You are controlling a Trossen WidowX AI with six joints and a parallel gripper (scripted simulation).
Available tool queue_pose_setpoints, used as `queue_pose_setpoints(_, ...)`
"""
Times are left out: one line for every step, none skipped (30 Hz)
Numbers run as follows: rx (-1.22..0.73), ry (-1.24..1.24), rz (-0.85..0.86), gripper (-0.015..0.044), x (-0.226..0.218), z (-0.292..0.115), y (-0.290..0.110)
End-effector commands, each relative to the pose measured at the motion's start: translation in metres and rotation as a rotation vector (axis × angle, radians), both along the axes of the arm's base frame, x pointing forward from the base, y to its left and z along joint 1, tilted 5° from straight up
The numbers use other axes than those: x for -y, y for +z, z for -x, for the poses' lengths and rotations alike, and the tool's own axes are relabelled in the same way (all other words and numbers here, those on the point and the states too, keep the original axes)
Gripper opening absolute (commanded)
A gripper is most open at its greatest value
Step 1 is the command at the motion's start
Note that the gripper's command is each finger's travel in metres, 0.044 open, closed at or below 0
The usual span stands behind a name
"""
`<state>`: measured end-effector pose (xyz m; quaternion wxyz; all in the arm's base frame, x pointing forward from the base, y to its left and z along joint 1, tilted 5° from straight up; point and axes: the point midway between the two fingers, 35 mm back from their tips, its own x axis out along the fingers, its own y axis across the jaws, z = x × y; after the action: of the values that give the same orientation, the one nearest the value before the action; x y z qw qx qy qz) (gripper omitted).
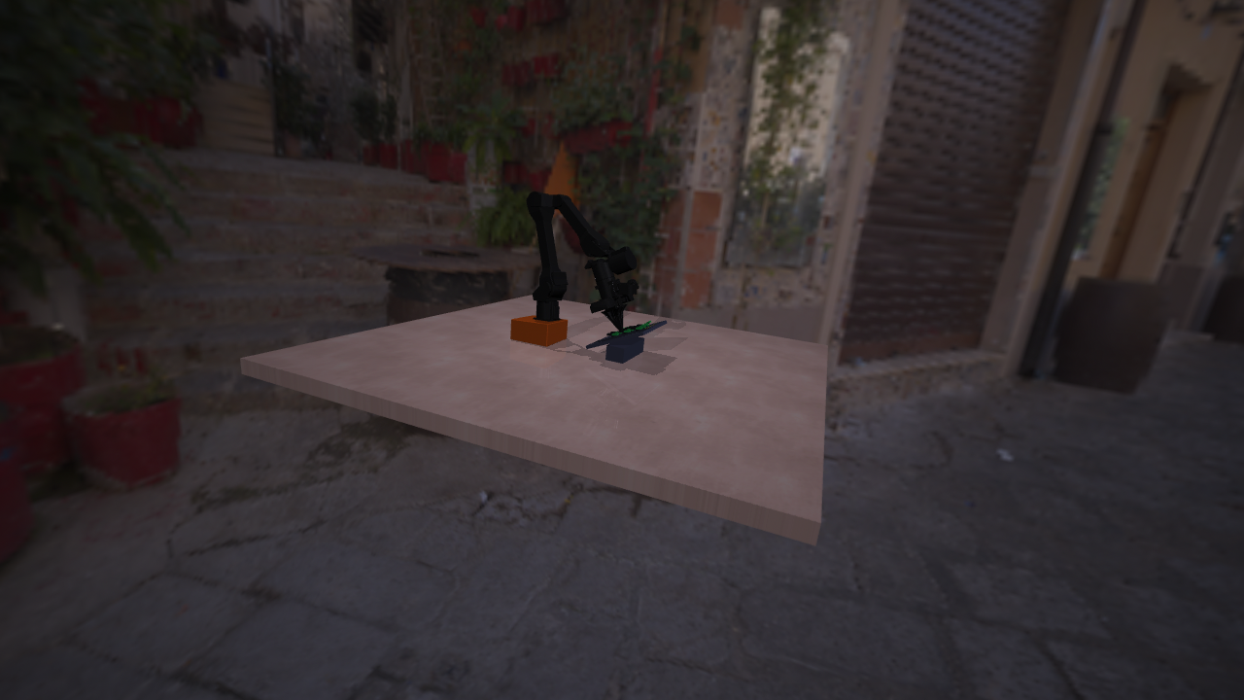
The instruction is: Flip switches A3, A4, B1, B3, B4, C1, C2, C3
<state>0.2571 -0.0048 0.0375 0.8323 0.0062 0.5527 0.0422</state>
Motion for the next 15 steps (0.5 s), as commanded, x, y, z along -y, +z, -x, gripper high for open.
queue_pose_setpoints(0.001,-0.003,-0.001,0.0,0.0,-0.0005,-0.0007)
queue_pose_setpoints(0.001,-0.003,-0.001,0.0,-0.0001,-0.0006,-0.0008)
queue_pose_setpoints(0.001,-0.003,-0.001,0.0,-0.0001,-0.0006,-0.0009)
queue_pose_setpoints(0.001,-0.003,-0.001,0.0,-0.0001,-0.0006,-0.001)
queue_pose_setpoints(0.001,-0.003,-0.001,0.0,-0.0001,-0.0007,-0.0012)
queue_pose_setpoints(0.001,-0.003,-0.001,0.0,-0.0001,-0.0007,-0.0013)
queue_pose_setpoints(0.001,-0.003,-0.001,0.0,-0.0001,-0.0008,-0.0014)
queue_pose_setpoints(0.001,-0.003,-0.001,0.0,-0.0001,-0.0008,-0.0015)
queue_pose_setpoints(0.001,-0.003,-0.001,0.0,-0.0001,-0.0009,-0.0017)
queue_pose_setpoints(0.001,-0.003,-0.001,0.0,-0.0001,-0.0009,-0.0018)
queue_pose_setpoints(0.001,-0.003,-0.001,0.0,-0.0002,-0.001,-0.0019)
queue_pose_setpoints(0.001,-0.003,-0.001,0.0,-0.0002,-0.001,-0.002)
queue_pose_setpoints(0.001,-0.003,-0.001,0.0,-0.0002,-0.0011,-0.0021)
queue_pose_setpoints(0.001,-0.003,-0.001,0.0,-0.0002,-0.0011,-0.0023)
queue_pose_setpoints(0.001,-0.003,-0.001,0.0,-0.0002,-0.0012,-0.0024)
